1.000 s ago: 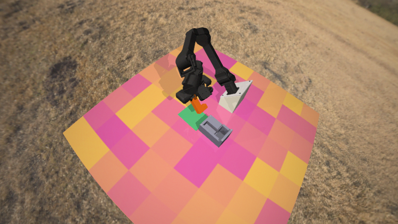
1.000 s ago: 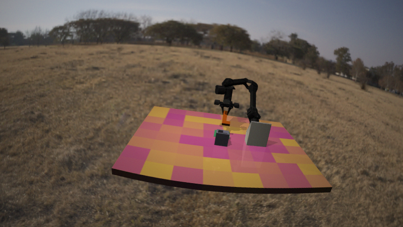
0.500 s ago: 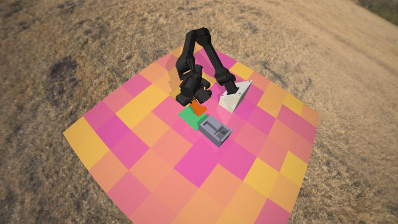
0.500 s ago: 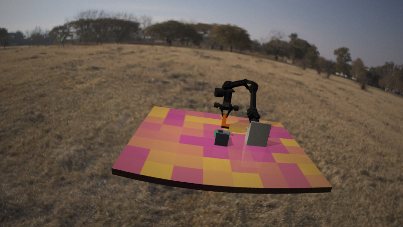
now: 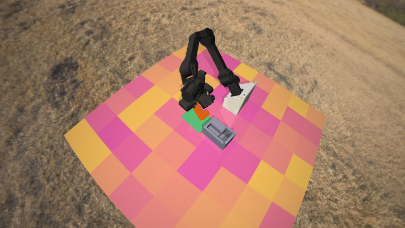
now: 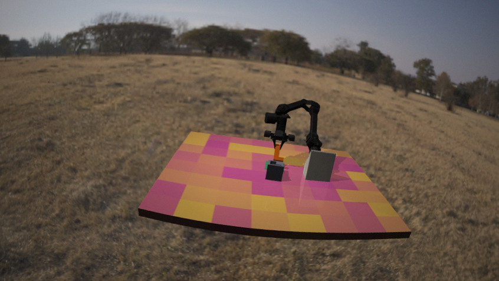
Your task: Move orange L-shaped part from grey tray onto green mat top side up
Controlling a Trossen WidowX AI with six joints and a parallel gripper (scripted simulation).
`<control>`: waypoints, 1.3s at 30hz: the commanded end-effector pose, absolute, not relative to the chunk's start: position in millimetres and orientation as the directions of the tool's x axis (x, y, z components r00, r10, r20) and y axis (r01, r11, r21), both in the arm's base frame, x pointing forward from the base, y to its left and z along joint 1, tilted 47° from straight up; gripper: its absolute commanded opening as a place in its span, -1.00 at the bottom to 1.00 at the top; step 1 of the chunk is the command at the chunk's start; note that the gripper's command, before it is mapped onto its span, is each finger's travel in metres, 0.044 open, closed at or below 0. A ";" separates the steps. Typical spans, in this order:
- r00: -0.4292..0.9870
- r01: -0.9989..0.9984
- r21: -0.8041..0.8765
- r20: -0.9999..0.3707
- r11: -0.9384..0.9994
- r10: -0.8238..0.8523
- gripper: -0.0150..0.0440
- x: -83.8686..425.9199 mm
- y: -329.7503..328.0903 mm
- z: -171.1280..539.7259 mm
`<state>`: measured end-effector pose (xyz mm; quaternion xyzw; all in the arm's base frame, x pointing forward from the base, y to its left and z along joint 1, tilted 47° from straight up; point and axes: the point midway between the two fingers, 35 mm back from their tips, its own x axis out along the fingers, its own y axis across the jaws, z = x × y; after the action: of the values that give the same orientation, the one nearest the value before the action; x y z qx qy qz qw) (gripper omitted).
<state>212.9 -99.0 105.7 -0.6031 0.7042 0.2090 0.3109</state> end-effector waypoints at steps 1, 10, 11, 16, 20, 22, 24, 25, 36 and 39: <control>-0.079 -0.980 -0.078 -0.687 0.181 -0.723 -0.49 211.5 -103.9 101.7; -0.079 -0.980 -0.078 -0.686 0.181 -0.723 -0.49 210.3 -114.5 91.8; -0.079 -0.980 -0.079 -0.686 0.181 -0.723 -0.49 210.1 -115.6 90.8; -0.079 -0.980 -0.079 -0.686 0.181 -0.724 -0.49 209.3 -121.2 85.8; -0.079 -0.980 -0.079 -0.685 0.181 -0.724 -0.49 208.7 -124.8 82.6; -0.079 -0.980 -0.079 -0.685 0.181 -0.724 -0.49 208.6 -124.9 82.5; -0.079 -0.980 -0.079 -0.685 0.181 -0.724 -0.49 208.6 -124.9 82.5; -0.079 -0.980 -0.079 -0.685 0.181 -0.724 -0.49 208.6 -124.9 82.5; -0.080 -0.979 -0.081 -0.688 0.186 -0.721 0.13 208.8 -124.3 82.4; -0.080 -0.979 -0.081 -0.689 0.185 -0.721 0.40 209.5 -122.5 83.9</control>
<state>208.7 -124.2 82.4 -0.6032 0.7048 0.2085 0.3098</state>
